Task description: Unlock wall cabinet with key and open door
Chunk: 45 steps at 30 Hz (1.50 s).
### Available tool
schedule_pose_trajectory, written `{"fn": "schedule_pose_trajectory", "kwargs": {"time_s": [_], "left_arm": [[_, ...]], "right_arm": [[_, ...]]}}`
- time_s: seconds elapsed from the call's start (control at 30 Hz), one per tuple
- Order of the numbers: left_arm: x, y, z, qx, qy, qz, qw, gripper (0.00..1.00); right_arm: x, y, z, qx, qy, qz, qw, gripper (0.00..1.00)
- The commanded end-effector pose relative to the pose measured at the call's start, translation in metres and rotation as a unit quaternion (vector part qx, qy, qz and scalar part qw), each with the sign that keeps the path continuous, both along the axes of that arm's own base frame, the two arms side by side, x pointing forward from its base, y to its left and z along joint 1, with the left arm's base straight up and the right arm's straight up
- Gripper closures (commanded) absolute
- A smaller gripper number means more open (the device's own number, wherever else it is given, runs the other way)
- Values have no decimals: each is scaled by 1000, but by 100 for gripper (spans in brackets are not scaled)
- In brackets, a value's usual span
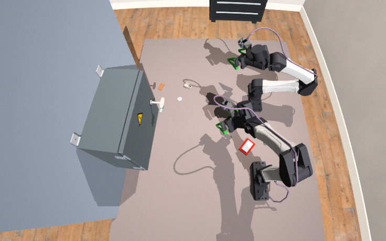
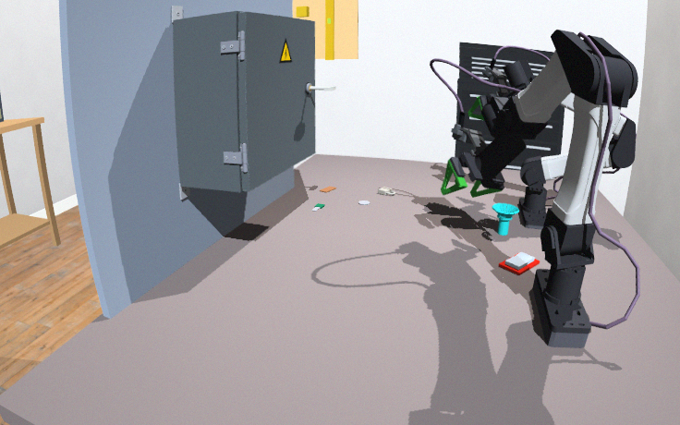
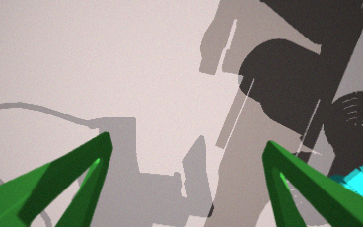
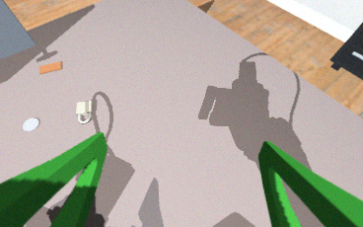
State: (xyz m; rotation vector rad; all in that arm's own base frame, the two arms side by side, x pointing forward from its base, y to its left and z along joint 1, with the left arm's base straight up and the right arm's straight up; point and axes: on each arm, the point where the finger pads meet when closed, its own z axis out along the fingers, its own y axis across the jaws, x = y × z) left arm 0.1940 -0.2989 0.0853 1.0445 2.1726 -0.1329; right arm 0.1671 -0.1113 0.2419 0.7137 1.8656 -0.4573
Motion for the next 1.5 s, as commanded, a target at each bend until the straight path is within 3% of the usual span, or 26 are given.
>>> {"fn": "schedule_pose_trajectory", "kwargs": {"time_s": [0.0,0.13,0.43,0.53,0.63,0.7,0.8,1.13,1.47], "left_arm": [[2,-3,6,-9,-4,1,1000,0],[2,-3,6,-9,-4,1,1000,0],[2,-3,6,-9,-4,1,1000,0],[2,-3,6,-9,-4,1,1000,0],[2,-3,6,-9,-4,1,1000,0],[2,-3,6,-9,-4,1,1000,0],[2,-3,6,-9,-4,1,1000,0],[2,-3,6,-9,-4,1,1000,0],[2,-3,6,-9,-4,1,1000,0]], "right_arm": [[-2,11,8,3,4,14,1000,0],[2,20,15,2,-3,40,999,0],[23,77,59,-5,-40,204,978,0],[30,105,80,-8,-56,280,958,0],[36,150,111,-11,-77,391,917,0],[36,150,111,-11,-77,391,917,0],[40,175,130,-16,-90,452,887,0],[53,208,163,-24,-111,529,841,0],[61,211,170,-24,-112,534,838,0]]}}
